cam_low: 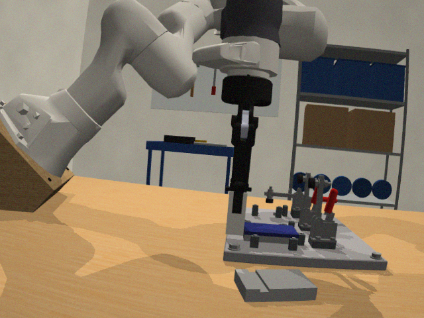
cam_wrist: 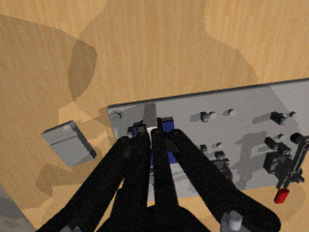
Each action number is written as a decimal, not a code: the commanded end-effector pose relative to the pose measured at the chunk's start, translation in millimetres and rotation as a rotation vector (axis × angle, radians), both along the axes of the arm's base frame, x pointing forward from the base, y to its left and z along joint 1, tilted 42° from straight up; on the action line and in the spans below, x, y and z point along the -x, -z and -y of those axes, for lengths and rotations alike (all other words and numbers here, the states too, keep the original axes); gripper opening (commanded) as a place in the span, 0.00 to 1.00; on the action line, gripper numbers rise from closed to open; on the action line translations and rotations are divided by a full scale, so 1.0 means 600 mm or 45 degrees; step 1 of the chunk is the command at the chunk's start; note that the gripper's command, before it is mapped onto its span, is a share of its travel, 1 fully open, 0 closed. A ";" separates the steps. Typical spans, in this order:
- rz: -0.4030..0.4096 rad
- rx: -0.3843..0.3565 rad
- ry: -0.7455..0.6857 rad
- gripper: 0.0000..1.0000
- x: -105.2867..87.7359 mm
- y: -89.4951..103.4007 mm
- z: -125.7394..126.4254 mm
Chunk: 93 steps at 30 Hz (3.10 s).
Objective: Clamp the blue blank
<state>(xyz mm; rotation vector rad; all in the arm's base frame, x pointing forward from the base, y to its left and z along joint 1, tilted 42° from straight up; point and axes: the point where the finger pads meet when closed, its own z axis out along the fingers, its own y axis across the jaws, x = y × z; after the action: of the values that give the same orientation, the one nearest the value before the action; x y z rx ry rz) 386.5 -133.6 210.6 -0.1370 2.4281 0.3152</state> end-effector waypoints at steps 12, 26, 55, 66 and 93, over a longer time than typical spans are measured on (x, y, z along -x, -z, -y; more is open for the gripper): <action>0.001 -0.006 0.007 0.00 -0.007 -0.005 0.000; 0.001 -0.006 0.007 0.00 -0.007 -0.005 0.000; 0.001 -0.006 0.007 0.00 0.059 -0.032 0.017; 0.001 -0.006 0.007 0.00 0.060 -0.033 0.017; 0.001 -0.006 0.007 0.00 0.059 -0.036 0.016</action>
<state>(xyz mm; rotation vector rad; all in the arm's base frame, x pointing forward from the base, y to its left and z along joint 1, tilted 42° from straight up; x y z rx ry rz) 351.4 -143.6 230.8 -0.1314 2.4246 0.3165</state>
